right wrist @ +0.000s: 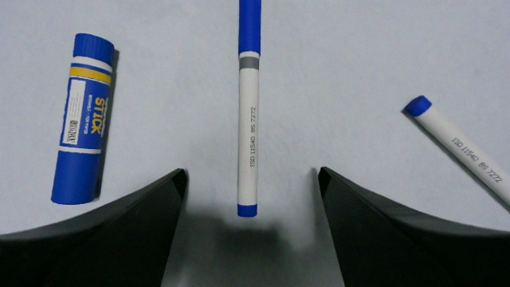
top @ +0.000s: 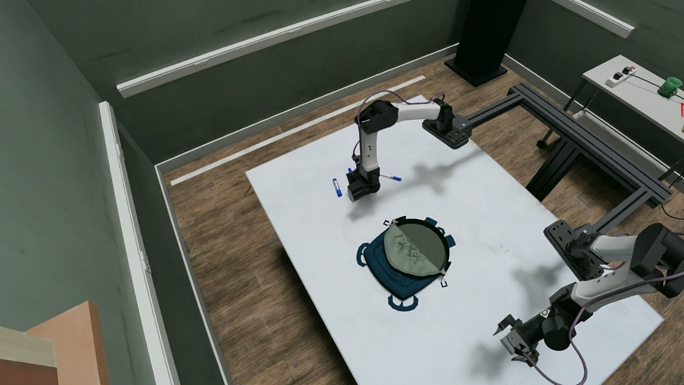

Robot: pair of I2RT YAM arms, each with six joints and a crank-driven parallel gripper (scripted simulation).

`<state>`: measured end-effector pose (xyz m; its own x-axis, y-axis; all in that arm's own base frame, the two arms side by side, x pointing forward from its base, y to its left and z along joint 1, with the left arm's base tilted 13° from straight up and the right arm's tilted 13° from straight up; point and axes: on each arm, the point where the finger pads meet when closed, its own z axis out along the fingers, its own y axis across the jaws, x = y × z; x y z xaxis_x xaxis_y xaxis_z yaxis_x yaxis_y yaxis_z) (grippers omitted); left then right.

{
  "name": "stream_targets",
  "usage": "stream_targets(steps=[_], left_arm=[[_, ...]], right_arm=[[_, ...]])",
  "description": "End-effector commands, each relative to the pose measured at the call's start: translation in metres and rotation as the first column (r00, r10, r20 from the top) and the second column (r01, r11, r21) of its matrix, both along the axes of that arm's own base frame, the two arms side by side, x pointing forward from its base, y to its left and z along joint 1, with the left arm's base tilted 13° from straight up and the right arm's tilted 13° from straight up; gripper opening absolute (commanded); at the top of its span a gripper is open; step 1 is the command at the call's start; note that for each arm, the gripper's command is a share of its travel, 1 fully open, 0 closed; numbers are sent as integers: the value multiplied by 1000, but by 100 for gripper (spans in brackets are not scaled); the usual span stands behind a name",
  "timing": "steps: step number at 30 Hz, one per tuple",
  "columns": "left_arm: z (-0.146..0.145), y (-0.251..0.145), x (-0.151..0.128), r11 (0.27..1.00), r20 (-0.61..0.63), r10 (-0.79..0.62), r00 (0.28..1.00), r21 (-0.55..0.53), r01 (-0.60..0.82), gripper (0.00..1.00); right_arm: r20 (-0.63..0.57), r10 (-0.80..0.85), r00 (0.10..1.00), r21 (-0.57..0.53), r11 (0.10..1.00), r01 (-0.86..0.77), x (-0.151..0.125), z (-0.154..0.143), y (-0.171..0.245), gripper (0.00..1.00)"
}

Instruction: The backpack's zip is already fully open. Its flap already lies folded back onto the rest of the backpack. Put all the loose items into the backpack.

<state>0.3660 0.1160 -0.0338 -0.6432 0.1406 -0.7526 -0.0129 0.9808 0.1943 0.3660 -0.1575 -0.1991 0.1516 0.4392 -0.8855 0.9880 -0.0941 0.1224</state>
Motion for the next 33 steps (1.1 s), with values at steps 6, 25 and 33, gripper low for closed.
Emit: stream_targets(steps=[6, 25, 33], left_arm=[[4, -1, 4, 1000, 14, -5, 1000, 2, 5, 90], [4, -1, 4, 1000, 14, -5, 1000, 2, 5, 90], [4, -1, 4, 1000, 14, -5, 1000, 2, 5, 90]], right_arm=[[36, 12, 999, -6, 1000, -12, 8, 55, 13, 90], [-236, 426, 873, 18, 900, -435, 5, 63, 1, 43], [-409, 629, 661, 95, 750, -655, 3, 65, -5, 43]])
